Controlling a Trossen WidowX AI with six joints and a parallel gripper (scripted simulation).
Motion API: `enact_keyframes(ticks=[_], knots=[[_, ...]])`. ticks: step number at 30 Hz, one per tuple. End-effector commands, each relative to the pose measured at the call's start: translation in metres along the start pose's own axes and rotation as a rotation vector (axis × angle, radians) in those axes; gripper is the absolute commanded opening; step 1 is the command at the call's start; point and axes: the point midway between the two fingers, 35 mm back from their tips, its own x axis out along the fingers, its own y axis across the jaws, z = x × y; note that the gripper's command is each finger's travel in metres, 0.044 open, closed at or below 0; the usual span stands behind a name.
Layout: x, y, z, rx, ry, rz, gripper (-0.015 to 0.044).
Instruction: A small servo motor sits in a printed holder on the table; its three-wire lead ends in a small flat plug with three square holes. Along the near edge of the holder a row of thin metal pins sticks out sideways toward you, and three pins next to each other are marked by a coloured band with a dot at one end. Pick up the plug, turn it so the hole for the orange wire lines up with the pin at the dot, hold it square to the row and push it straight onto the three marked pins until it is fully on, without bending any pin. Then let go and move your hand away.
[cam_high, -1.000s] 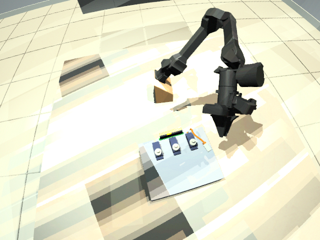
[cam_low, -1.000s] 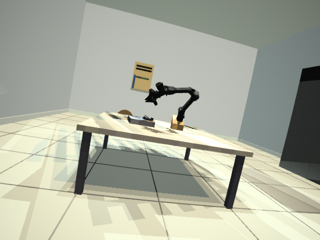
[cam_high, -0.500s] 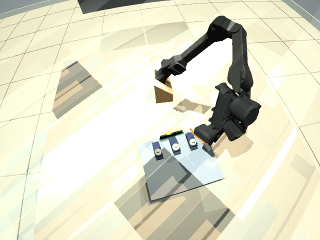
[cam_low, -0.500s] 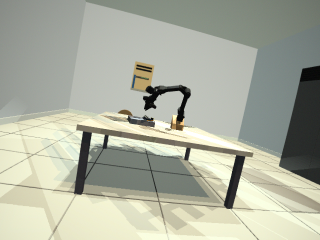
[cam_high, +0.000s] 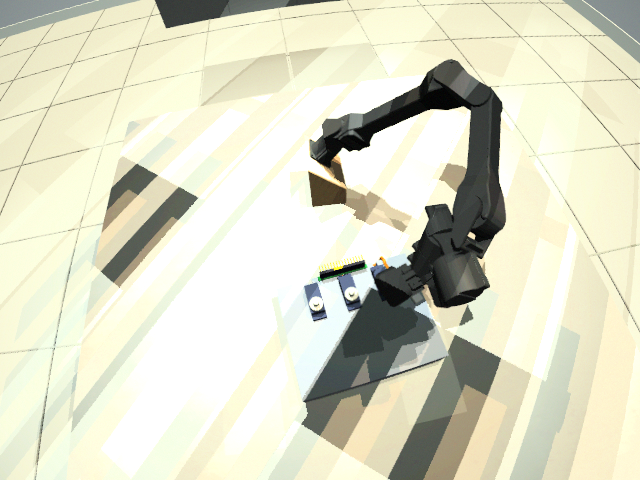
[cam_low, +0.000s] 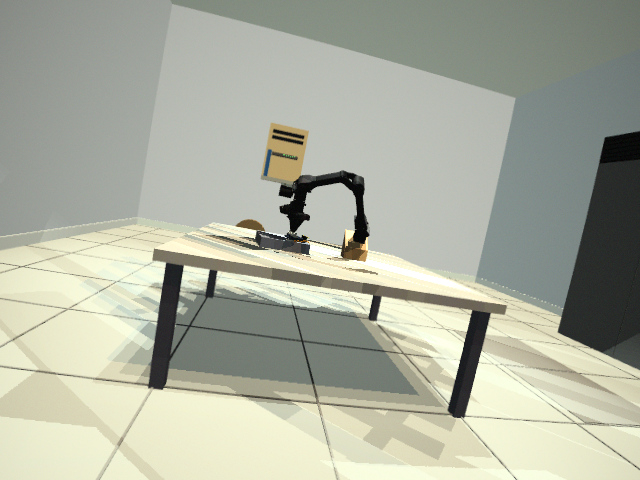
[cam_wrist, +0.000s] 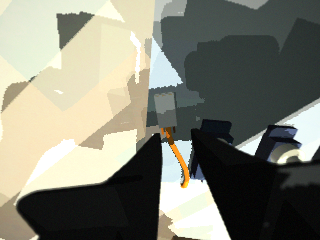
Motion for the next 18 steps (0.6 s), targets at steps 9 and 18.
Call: enact_keyframes(ticks=[9, 18], knots=[[0.028, 0.004, -0.001, 0.003, 0.018, 0.029, 0.0115], [0.035, 0.004, -0.001, 0.003, 0.018, 0.029, 0.0115]])
